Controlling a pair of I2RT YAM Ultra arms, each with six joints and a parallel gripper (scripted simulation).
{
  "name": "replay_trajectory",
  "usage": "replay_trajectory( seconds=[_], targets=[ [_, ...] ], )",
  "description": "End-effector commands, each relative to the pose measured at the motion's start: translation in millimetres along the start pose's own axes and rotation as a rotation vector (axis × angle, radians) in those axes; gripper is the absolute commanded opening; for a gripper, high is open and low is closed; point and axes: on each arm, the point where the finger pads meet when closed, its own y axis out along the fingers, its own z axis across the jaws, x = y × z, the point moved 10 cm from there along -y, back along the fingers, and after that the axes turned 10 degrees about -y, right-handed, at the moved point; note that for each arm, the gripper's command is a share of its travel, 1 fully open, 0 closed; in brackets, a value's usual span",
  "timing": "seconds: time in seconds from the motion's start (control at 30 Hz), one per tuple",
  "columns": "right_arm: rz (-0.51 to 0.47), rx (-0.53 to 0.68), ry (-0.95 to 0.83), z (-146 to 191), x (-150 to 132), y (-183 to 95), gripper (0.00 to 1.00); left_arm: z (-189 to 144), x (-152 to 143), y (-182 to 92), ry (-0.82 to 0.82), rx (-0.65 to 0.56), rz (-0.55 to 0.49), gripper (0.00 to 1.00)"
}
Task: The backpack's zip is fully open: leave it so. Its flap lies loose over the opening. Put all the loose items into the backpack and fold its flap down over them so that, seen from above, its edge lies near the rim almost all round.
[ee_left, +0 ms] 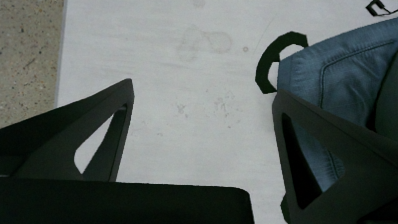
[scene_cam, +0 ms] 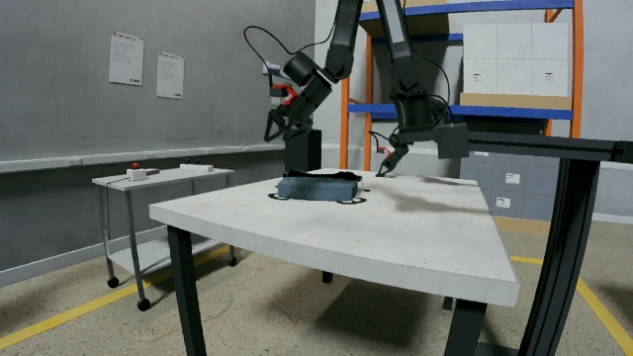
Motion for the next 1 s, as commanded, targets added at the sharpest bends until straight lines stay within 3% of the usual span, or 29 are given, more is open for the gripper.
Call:
replay_trajectory(
  seconds=[0.0, 0.13, 0.97],
  targets=[
    [-0.012, 0.005, 0.004, 5, -2, -7, 0.07, -1, 4, 0, 0.004, -0.003, -0.014, 0.9],
    [-0.011, 0.006, 0.004, 5, -2, -7, 0.07, -1, 4, 0, 0.004, -0.003, -0.014, 0.9],
    [-0.011, 0.02, 0.004, -5, 73, -94, 0.07, -1, 4, 0, 0.004, -0.003, -0.014, 0.9]
  ],
)
